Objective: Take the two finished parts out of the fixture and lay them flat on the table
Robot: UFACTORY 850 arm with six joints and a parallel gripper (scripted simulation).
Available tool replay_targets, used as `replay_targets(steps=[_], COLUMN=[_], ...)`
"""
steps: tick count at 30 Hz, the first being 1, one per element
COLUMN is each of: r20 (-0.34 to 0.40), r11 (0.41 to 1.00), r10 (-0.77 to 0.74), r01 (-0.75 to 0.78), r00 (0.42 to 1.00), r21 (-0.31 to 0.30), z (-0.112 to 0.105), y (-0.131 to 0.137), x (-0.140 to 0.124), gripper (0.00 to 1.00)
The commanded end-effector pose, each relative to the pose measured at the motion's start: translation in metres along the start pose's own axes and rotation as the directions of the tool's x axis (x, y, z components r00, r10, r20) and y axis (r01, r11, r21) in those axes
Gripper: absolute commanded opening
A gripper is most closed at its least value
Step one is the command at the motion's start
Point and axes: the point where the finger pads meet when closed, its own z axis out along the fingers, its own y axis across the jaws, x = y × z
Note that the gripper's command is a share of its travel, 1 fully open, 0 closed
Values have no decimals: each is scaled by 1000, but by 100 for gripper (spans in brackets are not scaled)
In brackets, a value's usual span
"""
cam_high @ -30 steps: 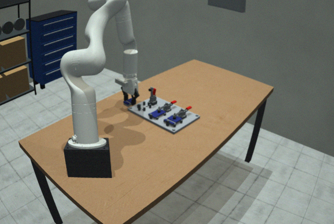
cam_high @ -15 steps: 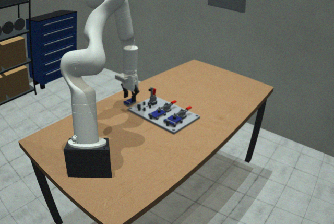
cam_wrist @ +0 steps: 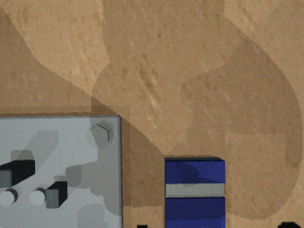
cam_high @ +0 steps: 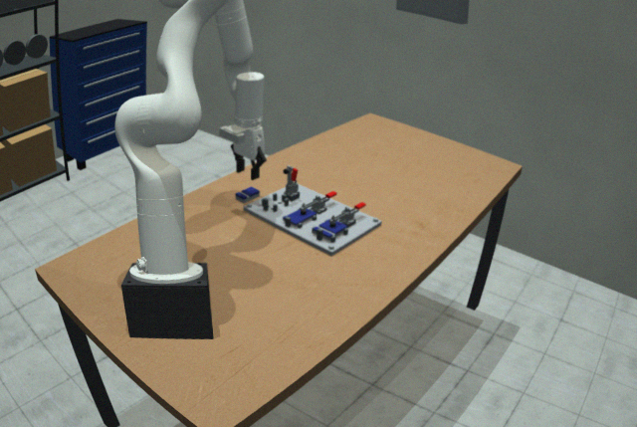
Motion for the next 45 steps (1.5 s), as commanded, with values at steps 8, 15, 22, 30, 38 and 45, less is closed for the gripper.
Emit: replay_targets(steps=[8,15,22,30,38,45], r20=[-8,-8,-8,-8,-8,-8], r11=[1000,1000,1000,1000,1000,1000], r10=[1,1,1,1,1,1], r01=[-1,-1,-1,-1,-1,-1], r00=[1000,1000,1000,1000,1000,1000], r21=[10,10,10,10,10,10], z=[-26,-27,-27,-27,-32,-49], y=[1,1,1,1,1,1], x=[-1,-1,-1,-1,-1,-1], gripper=[69,69,69,69,48,48])
